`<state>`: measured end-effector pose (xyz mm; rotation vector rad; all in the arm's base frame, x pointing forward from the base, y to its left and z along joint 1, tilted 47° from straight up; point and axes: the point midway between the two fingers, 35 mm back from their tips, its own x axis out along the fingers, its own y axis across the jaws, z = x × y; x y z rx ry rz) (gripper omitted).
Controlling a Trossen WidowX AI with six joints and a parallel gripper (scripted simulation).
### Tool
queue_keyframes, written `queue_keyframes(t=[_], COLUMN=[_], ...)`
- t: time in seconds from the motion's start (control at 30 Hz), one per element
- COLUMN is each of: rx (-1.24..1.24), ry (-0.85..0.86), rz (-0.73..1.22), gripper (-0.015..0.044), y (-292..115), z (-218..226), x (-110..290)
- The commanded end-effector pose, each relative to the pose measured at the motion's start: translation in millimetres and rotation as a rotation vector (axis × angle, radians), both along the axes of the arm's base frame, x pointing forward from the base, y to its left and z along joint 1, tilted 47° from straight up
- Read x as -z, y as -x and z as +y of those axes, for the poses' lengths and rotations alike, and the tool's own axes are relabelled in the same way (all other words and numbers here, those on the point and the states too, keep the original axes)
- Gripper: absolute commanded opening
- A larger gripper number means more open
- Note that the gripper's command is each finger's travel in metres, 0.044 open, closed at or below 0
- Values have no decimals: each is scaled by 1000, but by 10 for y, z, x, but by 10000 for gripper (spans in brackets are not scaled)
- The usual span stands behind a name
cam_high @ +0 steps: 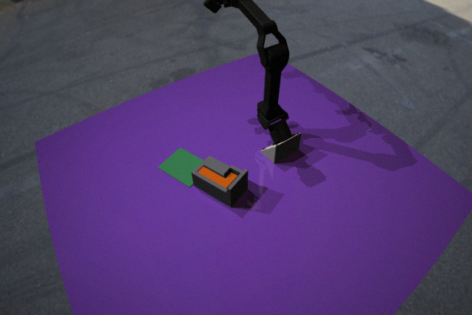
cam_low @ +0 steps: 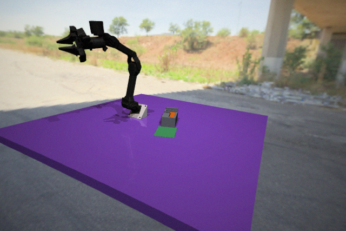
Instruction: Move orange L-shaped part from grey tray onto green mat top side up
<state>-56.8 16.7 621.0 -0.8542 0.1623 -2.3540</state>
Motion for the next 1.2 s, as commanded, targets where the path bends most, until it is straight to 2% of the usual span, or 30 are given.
queue_keyframes(t=[0.0, 0.3, 0.4, 0.67, 0.9, 1.17], rx=[-182, -467, -605, -873, -1035, -1121], ry=[-135, -310, -430, -688, -963, -1179], rz=[-85, -174, -214, -263, -259, -222], gripper=[180, 180, 180, 180, 180, 180], y=[113, -125, -412, -1304, -2256, -2940], z=[-730, -1680, -2130, -2719, -2849, -2620], x=[182, 499, 749, 1343, 2026, 2598])
